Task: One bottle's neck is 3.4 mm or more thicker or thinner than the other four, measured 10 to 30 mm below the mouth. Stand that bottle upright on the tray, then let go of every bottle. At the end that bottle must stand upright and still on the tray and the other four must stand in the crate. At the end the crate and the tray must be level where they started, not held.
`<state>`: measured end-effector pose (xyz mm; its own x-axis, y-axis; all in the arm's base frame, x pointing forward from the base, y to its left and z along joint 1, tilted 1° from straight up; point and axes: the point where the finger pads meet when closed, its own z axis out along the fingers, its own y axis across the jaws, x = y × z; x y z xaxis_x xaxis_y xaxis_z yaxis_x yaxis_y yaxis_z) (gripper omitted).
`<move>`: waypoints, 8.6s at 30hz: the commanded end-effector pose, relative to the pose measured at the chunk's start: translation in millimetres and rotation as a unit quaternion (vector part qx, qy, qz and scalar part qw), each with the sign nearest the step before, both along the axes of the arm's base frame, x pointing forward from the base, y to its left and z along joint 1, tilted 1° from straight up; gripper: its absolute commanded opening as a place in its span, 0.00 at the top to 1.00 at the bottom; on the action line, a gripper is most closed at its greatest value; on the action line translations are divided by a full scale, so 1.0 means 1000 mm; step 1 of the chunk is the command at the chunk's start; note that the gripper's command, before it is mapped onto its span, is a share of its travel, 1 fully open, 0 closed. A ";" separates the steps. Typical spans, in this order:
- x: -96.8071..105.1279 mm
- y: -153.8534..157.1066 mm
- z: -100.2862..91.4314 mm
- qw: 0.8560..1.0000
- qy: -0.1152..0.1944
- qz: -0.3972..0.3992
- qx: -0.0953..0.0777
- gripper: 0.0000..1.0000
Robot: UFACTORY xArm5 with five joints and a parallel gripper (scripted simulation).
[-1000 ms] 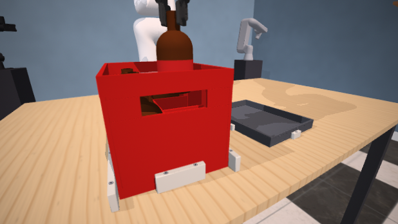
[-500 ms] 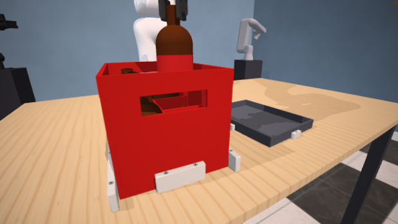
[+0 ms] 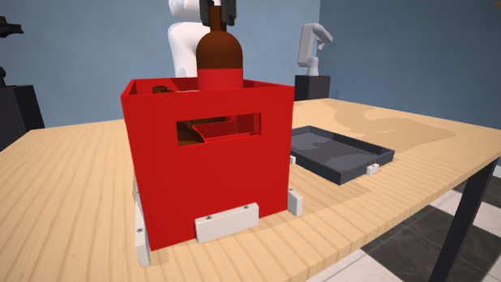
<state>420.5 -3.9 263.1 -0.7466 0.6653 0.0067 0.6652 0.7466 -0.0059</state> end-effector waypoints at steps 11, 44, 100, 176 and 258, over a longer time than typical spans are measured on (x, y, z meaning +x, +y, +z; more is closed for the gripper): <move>0.001 0.000 0.002 1.000 -0.002 0.000 0.000 1.00; 0.001 0.001 0.029 1.000 -0.002 0.000 0.000 1.00; 0.001 0.001 0.054 1.000 -0.002 0.000 0.000 1.00; -0.002 0.023 0.060 1.000 -0.002 0.000 0.000 1.00; -0.020 0.174 0.057 1.000 0.001 0.000 -0.002 1.00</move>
<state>399.8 166.3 318.6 -0.7463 0.6656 0.0072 0.6654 0.7463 -0.0150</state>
